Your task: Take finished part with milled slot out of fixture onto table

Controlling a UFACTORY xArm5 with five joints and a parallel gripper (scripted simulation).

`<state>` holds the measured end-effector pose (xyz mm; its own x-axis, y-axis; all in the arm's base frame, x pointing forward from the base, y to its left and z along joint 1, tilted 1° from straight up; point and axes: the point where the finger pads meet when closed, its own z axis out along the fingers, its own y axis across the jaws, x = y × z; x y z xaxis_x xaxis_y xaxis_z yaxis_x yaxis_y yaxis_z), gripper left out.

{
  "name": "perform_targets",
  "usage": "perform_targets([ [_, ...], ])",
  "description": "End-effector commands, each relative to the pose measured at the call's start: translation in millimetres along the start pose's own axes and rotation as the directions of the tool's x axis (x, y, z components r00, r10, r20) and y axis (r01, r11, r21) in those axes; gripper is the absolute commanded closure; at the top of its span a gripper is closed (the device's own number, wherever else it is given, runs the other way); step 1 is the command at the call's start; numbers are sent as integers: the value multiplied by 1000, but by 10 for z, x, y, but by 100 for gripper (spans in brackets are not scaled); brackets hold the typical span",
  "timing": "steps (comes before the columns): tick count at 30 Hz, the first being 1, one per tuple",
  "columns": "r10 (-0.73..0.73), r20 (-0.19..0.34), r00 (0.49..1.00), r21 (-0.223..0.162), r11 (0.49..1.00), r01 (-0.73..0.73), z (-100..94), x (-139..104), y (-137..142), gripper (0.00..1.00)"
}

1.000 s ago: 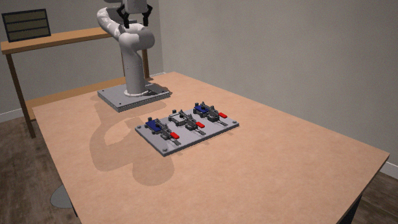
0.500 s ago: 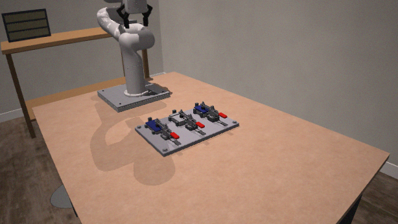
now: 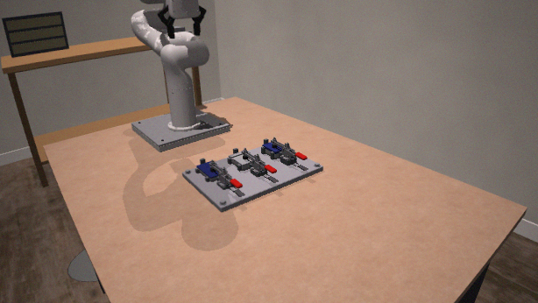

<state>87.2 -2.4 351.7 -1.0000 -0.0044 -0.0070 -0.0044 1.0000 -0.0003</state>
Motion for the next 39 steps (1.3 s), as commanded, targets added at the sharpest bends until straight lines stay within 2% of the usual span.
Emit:
perform_targets([
  [1,0,2,1000,0,1000,0,-7,-2,0,0],
  [27,0,2,1000,0,1000,0,-7,-18,0,0],
  [29,1,2,1000,0,1000,-1,-8,-113,-2,0],
  [31,4,2,1000,0,1000,-4,0,-329,-6,0],
  [33,4,2,1000,0,1000,-4,0,-329,-6,0],
  [35,7,2,1000,0,1000,-7,31,-614,-10,0],
  [39,10,2,1000,0,1000,-10,77,-854,-12,0],
])
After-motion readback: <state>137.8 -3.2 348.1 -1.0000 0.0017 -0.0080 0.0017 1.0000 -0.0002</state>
